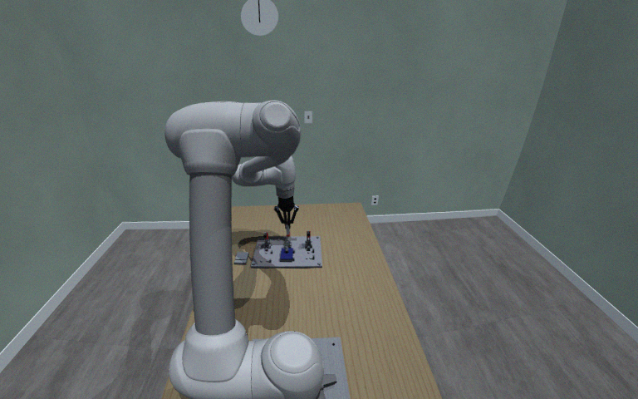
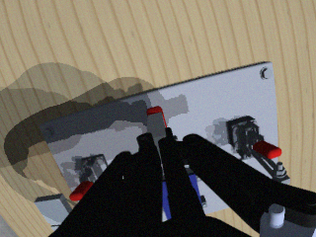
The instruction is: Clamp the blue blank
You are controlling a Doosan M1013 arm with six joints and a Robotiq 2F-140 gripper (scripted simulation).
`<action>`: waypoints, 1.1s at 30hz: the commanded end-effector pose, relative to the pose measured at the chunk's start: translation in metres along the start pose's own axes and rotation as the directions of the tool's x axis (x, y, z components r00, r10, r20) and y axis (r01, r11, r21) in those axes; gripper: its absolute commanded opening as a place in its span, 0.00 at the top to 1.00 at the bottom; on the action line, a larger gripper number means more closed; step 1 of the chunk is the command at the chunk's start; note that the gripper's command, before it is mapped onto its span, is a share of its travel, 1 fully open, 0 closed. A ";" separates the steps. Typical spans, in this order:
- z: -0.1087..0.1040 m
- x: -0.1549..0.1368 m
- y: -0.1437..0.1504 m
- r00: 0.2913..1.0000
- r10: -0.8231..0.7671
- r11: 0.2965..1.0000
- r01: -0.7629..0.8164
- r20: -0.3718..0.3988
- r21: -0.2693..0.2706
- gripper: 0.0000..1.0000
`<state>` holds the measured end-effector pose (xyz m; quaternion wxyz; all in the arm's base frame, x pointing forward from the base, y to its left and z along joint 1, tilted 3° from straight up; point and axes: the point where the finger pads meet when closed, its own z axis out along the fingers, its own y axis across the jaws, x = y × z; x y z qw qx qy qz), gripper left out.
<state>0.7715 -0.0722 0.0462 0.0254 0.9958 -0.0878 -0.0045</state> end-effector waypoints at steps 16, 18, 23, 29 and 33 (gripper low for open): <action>0.002 0.000 0.000 1.000 0.000 1.000 0.000 0.001 0.000 1.00; 0.002 0.000 0.000 1.000 0.000 1.000 0.000 0.001 0.000 1.00; 0.002 0.000 0.000 1.000 0.000 1.000 0.000 0.001 0.000 1.00; -0.002 0.000 0.000 1.000 0.000 1.000 0.000 0.001 0.000 1.00; -0.009 0.000 0.000 1.000 0.000 1.000 0.000 0.001 0.000 1.00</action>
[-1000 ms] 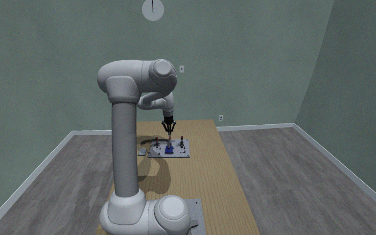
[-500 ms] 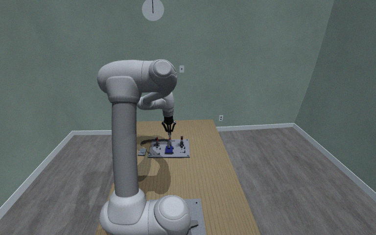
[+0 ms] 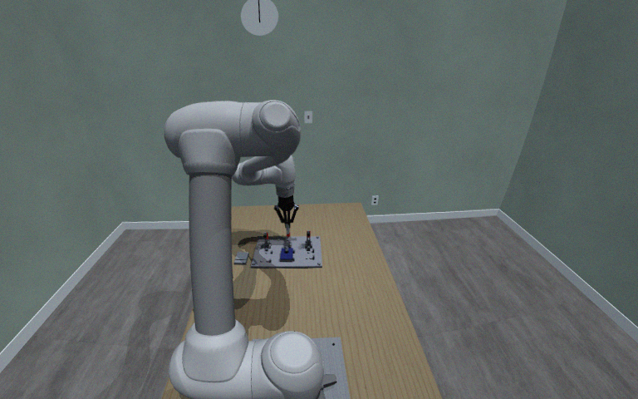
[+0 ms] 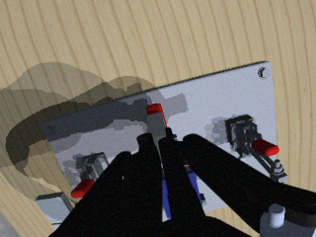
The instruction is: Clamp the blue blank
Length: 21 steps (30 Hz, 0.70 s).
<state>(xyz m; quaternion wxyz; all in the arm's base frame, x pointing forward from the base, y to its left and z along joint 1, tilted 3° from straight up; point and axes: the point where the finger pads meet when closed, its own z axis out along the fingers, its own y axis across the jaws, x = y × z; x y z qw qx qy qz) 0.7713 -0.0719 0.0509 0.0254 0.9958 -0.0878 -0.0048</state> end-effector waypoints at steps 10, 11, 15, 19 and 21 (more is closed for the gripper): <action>-0.035 0.000 0.000 1.000 0.000 1.000 0.000 0.000 0.000 1.00; -0.035 0.000 0.000 1.000 0.000 1.000 0.000 0.000 0.000 1.00; -0.048 0.000 0.000 1.000 0.000 1.000 0.000 0.000 0.000 1.00; -0.058 0.000 0.000 1.000 0.000 1.000 0.000 0.000 0.000 1.00; -0.061 0.000 0.000 1.000 0.000 1.000 0.000 0.000 0.000 1.00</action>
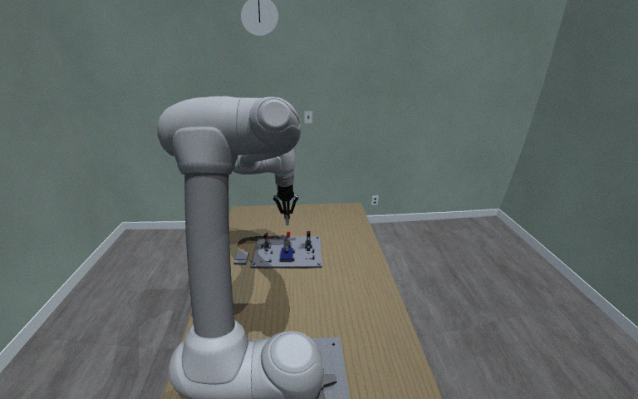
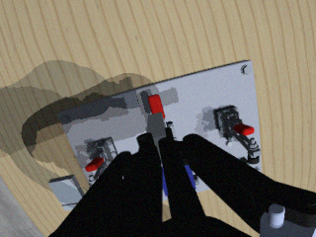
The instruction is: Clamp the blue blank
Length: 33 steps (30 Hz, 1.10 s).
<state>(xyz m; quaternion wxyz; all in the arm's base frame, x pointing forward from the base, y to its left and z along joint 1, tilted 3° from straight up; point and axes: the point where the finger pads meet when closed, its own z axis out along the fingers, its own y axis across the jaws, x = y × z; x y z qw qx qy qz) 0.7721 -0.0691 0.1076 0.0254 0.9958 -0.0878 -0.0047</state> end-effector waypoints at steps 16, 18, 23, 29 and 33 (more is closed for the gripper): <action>-0.006 0.000 0.000 1.000 0.000 1.000 0.000 0.000 0.000 0.00; -0.006 0.000 0.000 1.000 0.000 1.000 0.000 0.000 0.000 0.00; -0.006 0.000 0.000 1.000 0.000 1.000 0.000 0.000 0.000 0.00; -0.006 0.000 0.000 1.000 0.000 1.000 0.000 0.000 0.000 0.00; -0.006 0.000 0.000 1.000 0.000 1.000 0.000 0.000 0.000 0.00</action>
